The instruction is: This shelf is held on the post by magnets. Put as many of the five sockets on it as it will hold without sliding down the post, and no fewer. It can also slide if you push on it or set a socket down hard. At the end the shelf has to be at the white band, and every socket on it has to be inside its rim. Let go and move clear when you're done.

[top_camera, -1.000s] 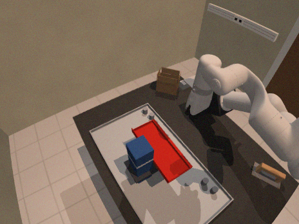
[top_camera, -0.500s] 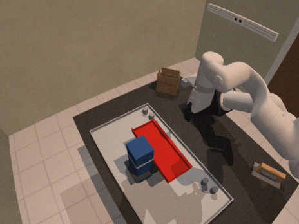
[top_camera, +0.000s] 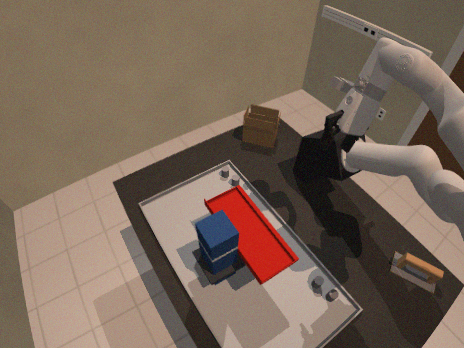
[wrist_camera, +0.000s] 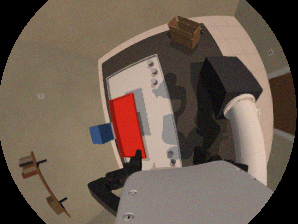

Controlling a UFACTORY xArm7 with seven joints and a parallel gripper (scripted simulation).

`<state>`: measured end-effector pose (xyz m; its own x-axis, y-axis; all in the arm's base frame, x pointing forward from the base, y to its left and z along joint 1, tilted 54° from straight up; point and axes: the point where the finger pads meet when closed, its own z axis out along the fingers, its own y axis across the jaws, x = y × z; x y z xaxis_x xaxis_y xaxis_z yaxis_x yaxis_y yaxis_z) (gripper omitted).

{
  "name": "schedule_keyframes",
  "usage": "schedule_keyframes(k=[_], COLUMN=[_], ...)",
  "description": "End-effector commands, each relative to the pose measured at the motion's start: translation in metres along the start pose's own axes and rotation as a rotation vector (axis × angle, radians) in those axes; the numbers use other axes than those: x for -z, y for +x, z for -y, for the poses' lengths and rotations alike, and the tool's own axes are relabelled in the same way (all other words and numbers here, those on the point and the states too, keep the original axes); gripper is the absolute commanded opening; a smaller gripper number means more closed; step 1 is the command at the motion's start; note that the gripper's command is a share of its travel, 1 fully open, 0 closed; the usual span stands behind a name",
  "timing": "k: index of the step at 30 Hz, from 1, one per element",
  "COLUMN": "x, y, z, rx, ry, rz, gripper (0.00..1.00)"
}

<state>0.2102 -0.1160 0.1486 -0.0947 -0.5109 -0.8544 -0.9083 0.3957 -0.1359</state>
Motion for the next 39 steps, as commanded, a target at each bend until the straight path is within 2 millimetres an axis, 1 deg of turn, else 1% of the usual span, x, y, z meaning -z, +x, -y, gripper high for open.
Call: schedule_keyframes(k=[1, 2, 3, 4, 6, 8, 10, 12, 39], x=[0.045, 0.045, 0.055, 0.055, 0.07, 0.07, 0.078, 0.081, 0.082], y=[-0.018, -0.018, -0.025, -0.025, -0.036, -0.036, -0.044, -0.048, -0.049], z=[-0.025, -0.025, -0.033, -0.033, -0.048, -0.048, -0.057, -0.06, -0.061], rx=[-0.058, -0.058, -0.075, -0.075, -0.097, -0.097, -0.108, -0.112, -0.113], ry=[0.175, 0.175, 0.239, 0.239, 0.347, 0.347, 0.419, 0.451, 0.457], rz=[0.029, 0.029, 0.047, 0.047, 0.079, 0.079, 0.101, 0.111, 0.113], gripper=[1.0, 1.0, 1.0, 1.0, 1.0, 1.0, 1.0, 1.0, 1.0])
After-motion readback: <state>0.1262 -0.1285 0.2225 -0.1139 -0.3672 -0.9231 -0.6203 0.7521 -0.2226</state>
